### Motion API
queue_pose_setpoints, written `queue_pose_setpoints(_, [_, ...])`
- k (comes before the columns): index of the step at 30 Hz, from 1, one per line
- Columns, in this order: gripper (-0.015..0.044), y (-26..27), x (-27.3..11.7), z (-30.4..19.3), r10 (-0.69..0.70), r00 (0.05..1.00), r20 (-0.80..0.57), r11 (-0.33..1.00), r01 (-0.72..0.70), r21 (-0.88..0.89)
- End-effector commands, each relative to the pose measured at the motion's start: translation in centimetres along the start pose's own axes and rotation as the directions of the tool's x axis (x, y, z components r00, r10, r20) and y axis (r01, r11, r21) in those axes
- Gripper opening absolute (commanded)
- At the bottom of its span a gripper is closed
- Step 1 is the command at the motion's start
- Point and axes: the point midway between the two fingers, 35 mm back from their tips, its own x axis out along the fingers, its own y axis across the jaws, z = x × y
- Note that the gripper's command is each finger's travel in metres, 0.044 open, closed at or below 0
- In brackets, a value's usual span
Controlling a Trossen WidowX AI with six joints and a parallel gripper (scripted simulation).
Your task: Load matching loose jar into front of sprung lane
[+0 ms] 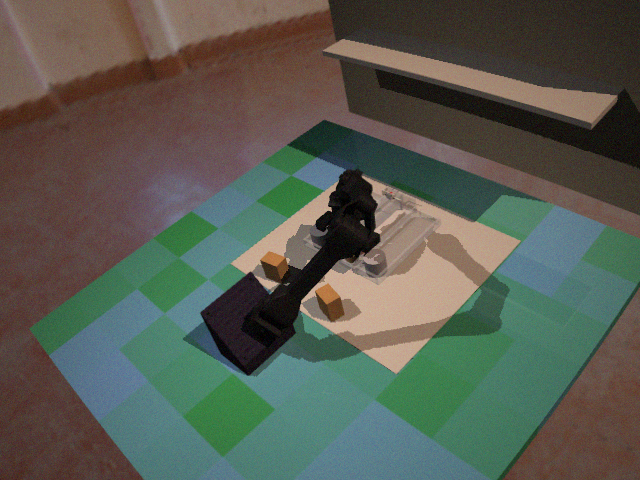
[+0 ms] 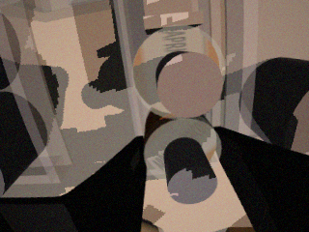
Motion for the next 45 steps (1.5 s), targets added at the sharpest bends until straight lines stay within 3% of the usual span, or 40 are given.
queue_pose_setpoints(1, [0.0, -0.19, 0.06, 0.07, -0.008, 1.0, 0.007, 1.0, 0.008, 0.007])
queue_pose_setpoints(45, [0.0, 0.0, 0.02, -0.67, -0.008, 1.0, 0.006, 1.0, 0.008, 0.006])
